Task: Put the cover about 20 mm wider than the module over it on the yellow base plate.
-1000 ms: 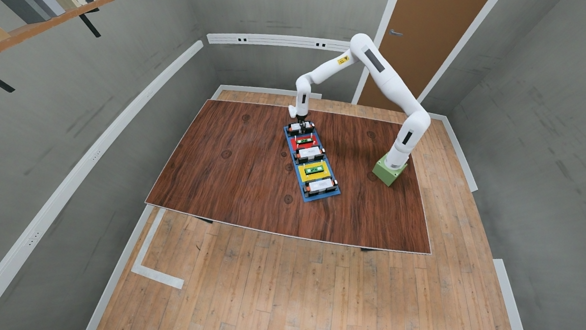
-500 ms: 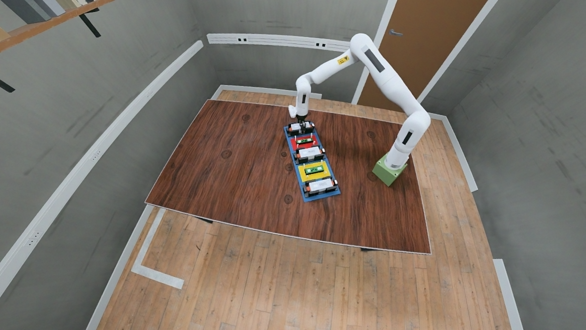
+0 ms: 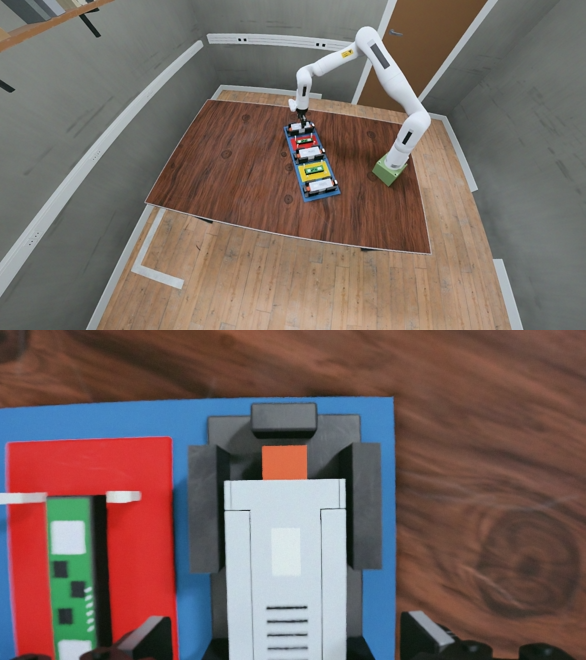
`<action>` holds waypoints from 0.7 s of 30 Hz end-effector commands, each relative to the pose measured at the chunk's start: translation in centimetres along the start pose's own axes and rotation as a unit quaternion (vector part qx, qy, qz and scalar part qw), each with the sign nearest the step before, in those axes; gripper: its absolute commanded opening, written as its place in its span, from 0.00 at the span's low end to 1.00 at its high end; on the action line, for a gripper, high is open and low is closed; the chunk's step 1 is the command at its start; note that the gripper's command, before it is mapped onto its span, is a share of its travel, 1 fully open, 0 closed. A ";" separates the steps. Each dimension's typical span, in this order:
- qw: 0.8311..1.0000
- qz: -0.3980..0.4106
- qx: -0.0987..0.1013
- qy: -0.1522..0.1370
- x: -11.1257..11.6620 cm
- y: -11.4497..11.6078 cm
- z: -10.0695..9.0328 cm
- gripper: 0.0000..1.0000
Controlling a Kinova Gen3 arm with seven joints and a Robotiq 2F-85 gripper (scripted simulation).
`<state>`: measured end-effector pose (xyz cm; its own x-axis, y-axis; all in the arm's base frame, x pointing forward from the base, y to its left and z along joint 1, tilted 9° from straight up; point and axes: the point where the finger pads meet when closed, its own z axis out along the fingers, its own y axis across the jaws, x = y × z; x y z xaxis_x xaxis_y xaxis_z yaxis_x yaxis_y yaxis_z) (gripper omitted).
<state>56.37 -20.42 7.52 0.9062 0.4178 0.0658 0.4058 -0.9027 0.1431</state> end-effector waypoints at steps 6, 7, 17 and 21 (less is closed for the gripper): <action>1.000 0.000 -0.001 0.001 0.1 0.1 -1.3 1.00; 1.000 0.000 -0.001 0.001 0.1 0.1 -1.3 1.00; 1.000 0.000 -0.001 0.001 0.1 0.1 -6.7 1.00; 1.000 0.000 -0.001 0.001 0.1 0.1 -6.7 1.00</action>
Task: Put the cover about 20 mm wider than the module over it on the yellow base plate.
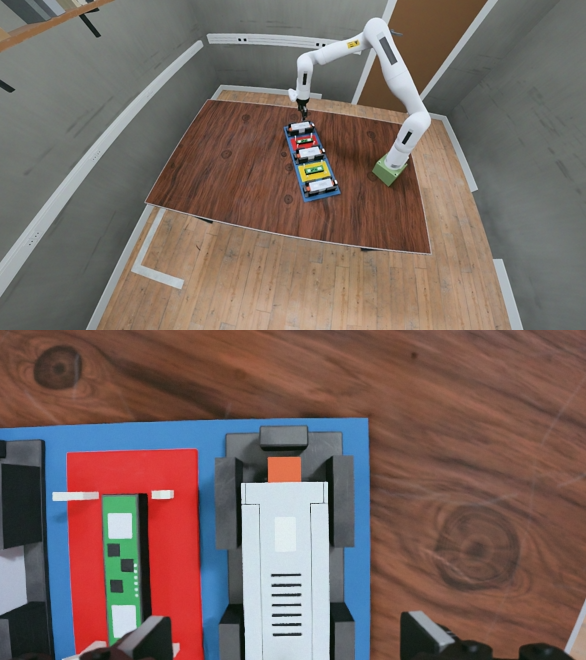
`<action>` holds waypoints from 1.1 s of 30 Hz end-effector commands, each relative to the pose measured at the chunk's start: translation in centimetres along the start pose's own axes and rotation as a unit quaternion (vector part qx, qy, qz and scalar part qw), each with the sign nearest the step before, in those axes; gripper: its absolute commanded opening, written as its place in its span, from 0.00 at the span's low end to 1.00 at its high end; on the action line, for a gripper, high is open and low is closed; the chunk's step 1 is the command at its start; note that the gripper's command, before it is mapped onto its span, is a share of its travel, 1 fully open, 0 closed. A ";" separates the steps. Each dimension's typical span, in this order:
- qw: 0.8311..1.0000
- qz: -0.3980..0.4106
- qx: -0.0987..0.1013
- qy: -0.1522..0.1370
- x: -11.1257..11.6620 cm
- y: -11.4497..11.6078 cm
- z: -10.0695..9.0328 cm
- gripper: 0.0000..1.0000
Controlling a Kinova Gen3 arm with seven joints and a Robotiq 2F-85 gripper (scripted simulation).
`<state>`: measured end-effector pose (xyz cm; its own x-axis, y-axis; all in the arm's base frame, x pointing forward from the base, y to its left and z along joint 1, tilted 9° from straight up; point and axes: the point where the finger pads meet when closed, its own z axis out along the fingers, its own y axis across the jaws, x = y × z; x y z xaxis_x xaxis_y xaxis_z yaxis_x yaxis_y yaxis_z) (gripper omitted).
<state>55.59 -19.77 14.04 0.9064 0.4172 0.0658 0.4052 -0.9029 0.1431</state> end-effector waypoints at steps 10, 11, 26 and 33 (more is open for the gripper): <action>1.000 0.000 -0.001 0.001 0.1 0.0 0.5 1.00; 1.000 0.000 -0.001 0.001 0.1 0.0 0.6 1.00; 1.000 0.000 -0.001 0.001 0.1 0.0 1.0 1.00; 1.000 0.000 -0.001 0.001 0.1 0.0 1.2 1.00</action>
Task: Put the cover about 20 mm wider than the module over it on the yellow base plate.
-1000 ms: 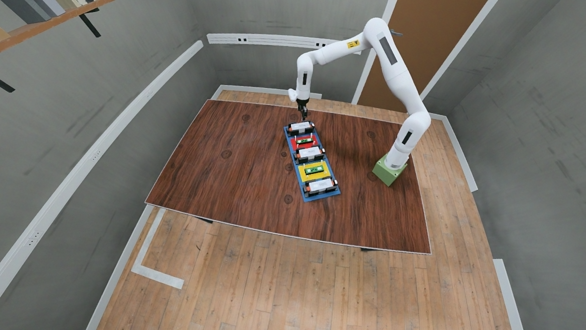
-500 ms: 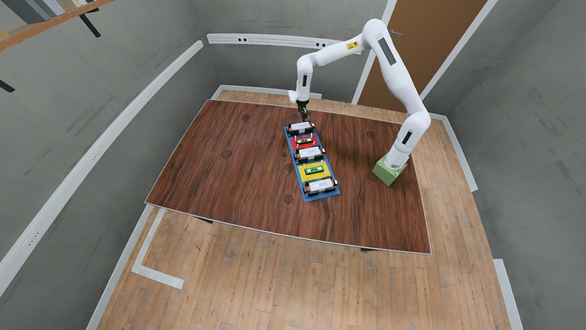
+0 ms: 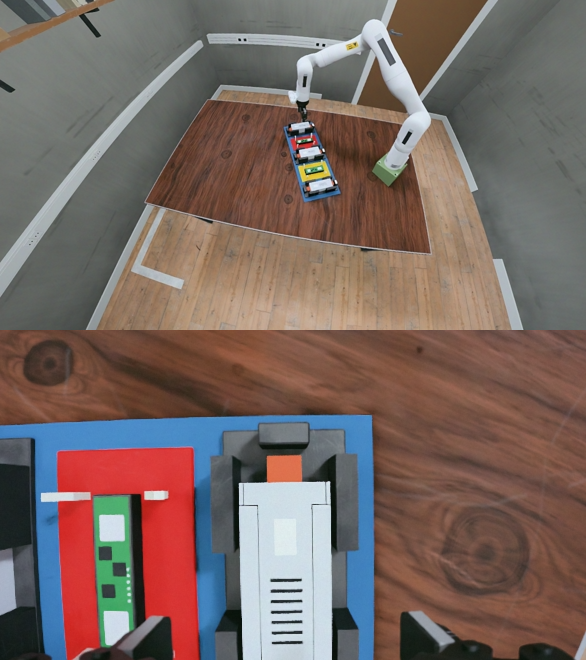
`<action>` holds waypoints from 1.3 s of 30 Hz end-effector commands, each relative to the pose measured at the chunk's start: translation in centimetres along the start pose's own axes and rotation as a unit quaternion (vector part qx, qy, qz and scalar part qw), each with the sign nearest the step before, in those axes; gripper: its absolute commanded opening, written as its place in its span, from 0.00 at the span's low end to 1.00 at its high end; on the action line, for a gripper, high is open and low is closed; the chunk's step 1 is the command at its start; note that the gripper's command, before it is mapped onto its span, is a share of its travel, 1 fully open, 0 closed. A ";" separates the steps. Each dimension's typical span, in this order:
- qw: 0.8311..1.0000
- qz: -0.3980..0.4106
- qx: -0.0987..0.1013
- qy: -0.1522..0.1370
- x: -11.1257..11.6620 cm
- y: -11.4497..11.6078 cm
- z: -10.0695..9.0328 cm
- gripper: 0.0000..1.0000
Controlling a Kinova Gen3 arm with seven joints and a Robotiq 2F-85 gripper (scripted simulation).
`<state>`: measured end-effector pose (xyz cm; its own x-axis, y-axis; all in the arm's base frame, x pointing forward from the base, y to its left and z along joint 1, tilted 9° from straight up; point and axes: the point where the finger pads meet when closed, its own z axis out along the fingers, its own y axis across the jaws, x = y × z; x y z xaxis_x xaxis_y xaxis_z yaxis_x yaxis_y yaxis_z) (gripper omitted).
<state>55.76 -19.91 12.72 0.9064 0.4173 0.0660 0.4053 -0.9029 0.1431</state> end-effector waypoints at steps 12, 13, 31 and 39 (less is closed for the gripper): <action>1.000 0.000 -0.001 0.001 0.0 -4.8 0.0 1.00; 1.000 0.000 -0.001 0.001 0.0 -5.4 0.0 1.00; 1.000 0.000 -0.001 0.001 0.0 -11.9 0.2 1.00; 1.000 0.000 -0.001 0.001 0.0 -12.5 0.2 1.00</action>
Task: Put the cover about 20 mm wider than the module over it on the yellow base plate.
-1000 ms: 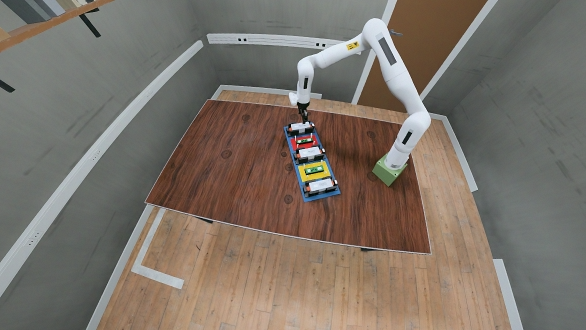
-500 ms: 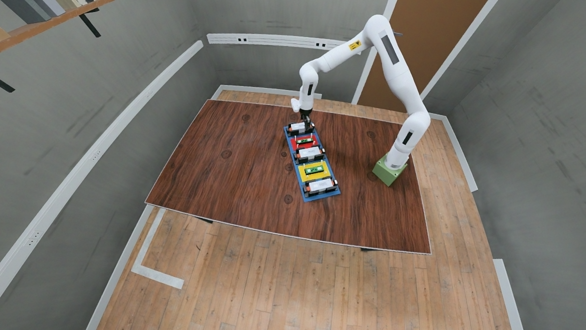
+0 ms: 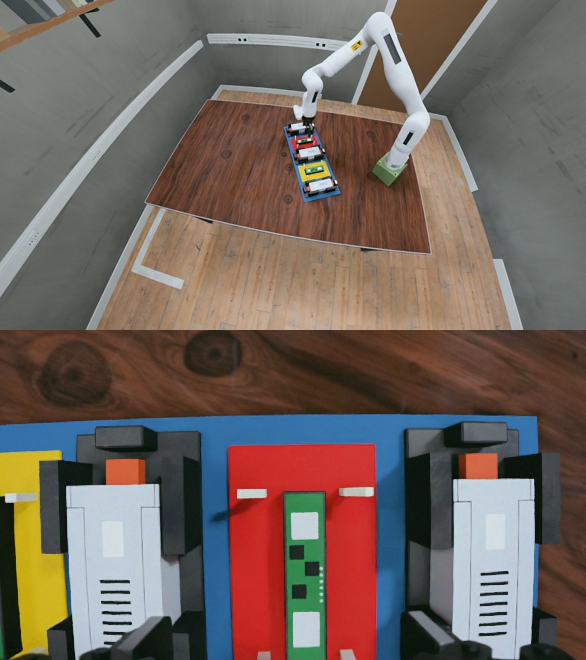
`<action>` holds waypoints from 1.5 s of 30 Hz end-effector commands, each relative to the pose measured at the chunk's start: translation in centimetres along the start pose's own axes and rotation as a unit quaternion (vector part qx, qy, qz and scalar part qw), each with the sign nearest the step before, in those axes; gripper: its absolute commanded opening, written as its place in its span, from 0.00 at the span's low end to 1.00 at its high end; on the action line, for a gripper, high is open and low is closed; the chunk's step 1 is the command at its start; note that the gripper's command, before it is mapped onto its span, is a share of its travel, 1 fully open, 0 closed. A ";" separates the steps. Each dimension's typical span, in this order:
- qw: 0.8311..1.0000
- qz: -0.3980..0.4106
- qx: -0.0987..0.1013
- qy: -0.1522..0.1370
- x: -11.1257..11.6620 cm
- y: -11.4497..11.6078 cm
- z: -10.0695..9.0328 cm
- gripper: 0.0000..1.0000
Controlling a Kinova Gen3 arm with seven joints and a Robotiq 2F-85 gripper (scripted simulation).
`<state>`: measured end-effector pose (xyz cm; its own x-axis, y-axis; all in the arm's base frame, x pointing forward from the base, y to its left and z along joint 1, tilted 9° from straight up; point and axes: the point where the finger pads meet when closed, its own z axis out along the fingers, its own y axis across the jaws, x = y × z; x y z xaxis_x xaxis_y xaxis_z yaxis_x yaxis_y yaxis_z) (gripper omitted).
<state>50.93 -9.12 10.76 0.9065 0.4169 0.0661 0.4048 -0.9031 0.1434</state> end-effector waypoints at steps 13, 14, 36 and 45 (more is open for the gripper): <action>1.000 0.000 0.000 0.001 0.1 -6.0 0.0 1.00; 1.000 0.000 0.000 0.001 0.1 -6.0 0.0 1.00; 1.000 0.000 0.000 0.001 0.0 -11.2 0.2 1.00; 1.000 0.000 0.000 0.001 0.1 -10.5 0.2 1.00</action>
<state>46.69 0.38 9.03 0.9064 0.4171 0.0660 0.4051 -0.9030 0.1431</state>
